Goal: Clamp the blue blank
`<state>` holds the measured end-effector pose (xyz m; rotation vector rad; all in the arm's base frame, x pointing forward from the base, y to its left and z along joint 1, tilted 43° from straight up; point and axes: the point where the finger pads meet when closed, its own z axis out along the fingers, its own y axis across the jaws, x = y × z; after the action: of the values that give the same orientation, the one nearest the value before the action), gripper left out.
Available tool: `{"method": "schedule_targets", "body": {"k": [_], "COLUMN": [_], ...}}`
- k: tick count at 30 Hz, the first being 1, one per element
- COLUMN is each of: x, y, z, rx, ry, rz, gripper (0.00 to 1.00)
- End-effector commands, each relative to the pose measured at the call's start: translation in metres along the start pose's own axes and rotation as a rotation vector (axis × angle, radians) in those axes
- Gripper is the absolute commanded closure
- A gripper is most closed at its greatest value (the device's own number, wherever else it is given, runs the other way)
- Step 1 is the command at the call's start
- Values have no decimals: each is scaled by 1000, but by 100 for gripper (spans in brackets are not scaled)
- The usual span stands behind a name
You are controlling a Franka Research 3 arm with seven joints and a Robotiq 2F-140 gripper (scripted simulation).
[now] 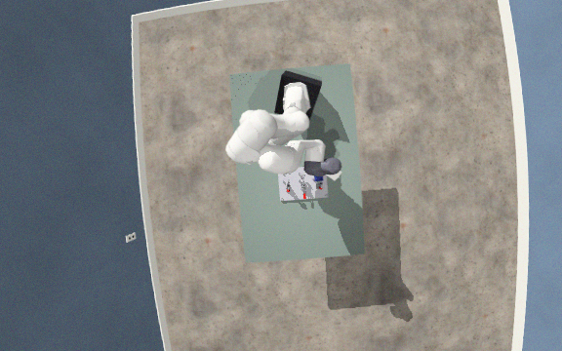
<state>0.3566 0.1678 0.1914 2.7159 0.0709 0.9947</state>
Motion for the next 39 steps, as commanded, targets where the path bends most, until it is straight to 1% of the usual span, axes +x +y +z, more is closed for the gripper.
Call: {"method": "schedule_targets", "body": {"k": [1,11,17,27,30,34,36,39], "x": [1,0,-12,-19,-19,-19,-19,-19], "y": [1,1,1,1,1,1,1,1], "z": [0,0,0,0,-7,-25,-25,-37], "rx": [-3,-3,-3,-3,-3,-3,-3,-3], "ry": [1,1,1,1,1,1,1,1], "rz": [-9,-9,-9,-9,-9,-9,-9,-9], "gripper": [100,100,100,100,100,100,100,100]}}
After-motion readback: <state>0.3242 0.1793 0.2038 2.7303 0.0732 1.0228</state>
